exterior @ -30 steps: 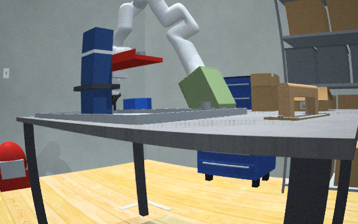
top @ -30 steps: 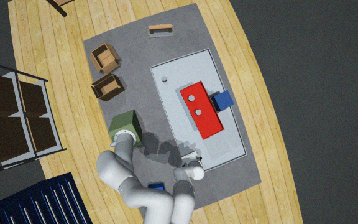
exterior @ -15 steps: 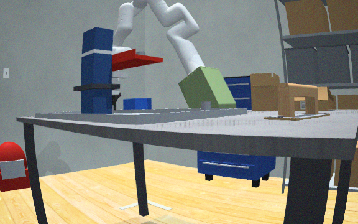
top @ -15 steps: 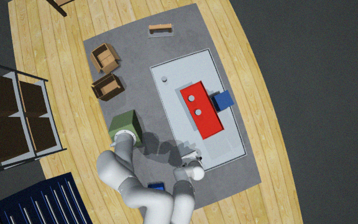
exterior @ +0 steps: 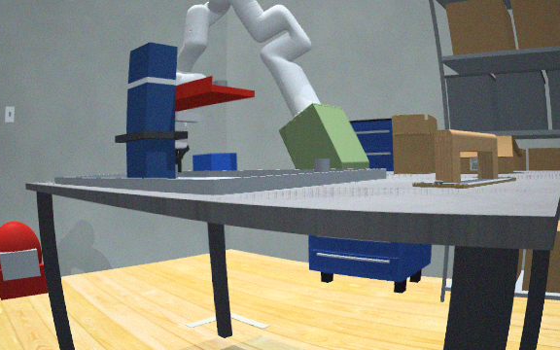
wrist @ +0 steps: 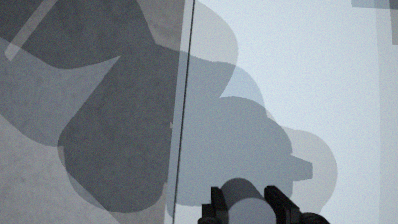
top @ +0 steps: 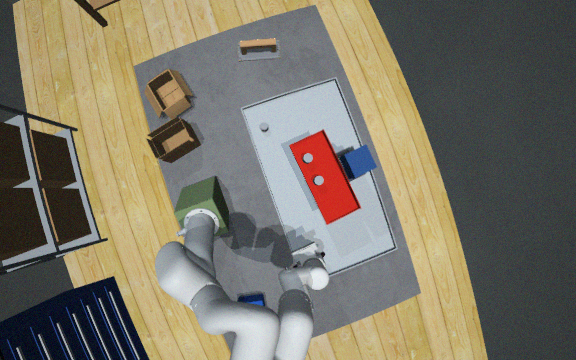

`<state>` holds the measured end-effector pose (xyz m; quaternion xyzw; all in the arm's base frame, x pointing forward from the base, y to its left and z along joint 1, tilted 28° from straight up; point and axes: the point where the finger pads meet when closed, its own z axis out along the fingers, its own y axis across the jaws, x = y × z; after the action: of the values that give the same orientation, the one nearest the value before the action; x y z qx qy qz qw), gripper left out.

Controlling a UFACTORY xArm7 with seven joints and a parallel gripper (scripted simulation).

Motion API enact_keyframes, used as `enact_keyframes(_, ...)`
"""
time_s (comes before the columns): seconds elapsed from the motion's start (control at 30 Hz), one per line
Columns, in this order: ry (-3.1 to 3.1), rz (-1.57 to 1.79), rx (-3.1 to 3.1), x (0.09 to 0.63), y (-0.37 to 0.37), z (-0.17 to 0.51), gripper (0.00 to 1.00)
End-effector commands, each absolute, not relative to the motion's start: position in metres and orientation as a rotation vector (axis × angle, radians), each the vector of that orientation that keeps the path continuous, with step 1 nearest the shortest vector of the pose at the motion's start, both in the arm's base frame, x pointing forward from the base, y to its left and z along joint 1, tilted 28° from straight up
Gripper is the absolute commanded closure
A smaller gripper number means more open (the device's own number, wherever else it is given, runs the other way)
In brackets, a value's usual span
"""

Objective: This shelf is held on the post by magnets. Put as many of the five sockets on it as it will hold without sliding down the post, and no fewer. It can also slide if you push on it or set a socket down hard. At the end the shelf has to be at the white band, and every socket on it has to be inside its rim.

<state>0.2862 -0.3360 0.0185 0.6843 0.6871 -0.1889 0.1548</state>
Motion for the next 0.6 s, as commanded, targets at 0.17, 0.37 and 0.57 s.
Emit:
enact_keyframes(0.17,1.968,-0.539,1.959,0.288,-0.328,0.033,1.00)
enact_keyframes(0.37,1.968,-0.539,1.959,0.289,-0.323,0.044,1.00)
enact_keyframes(0.57,1.968,-0.539,1.959,0.289,-0.322,0.045,1.00)
